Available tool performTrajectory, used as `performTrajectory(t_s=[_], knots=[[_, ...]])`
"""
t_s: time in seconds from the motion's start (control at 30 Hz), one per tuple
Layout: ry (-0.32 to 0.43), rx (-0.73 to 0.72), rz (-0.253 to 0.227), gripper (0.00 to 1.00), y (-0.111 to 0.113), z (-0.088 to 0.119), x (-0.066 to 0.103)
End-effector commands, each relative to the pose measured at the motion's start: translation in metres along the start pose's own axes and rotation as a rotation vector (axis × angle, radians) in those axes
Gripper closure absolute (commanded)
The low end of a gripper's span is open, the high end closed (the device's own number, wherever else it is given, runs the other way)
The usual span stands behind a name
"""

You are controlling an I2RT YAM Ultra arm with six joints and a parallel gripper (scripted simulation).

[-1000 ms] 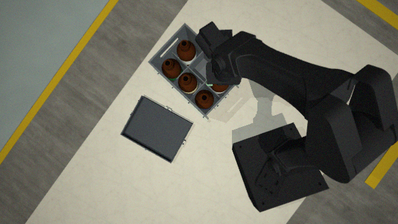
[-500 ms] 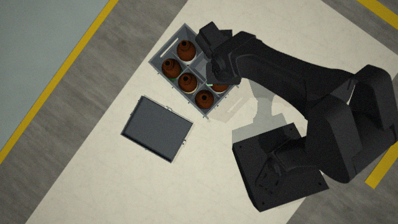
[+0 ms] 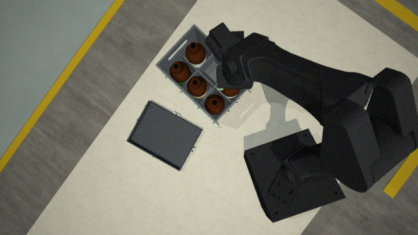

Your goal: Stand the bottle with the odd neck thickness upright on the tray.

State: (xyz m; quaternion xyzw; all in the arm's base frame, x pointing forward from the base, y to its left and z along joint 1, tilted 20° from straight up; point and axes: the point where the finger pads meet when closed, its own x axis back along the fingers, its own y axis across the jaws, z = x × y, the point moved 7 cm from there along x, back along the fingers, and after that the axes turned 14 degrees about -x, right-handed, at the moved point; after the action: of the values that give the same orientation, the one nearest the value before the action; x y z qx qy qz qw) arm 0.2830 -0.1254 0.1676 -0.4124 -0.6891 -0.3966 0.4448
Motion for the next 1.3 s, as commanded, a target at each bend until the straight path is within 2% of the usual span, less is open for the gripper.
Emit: performTrajectory(t_s=[0.0, 0.17, 0.2, 1.27], knots=[[-0.043, -0.009, -0.041, 0.39, 0.0065, -0.0111, 0.0108], [-0.043, -0.009, -0.041, 0.39, 0.0065, -0.0111, 0.0108], [-0.043, -0.009, -0.041, 1.0, 0.0065, -0.0111, 0.0108], [-0.042, -0.007, -0.037, 1.0, 0.0065, -0.0101, 0.0108]])
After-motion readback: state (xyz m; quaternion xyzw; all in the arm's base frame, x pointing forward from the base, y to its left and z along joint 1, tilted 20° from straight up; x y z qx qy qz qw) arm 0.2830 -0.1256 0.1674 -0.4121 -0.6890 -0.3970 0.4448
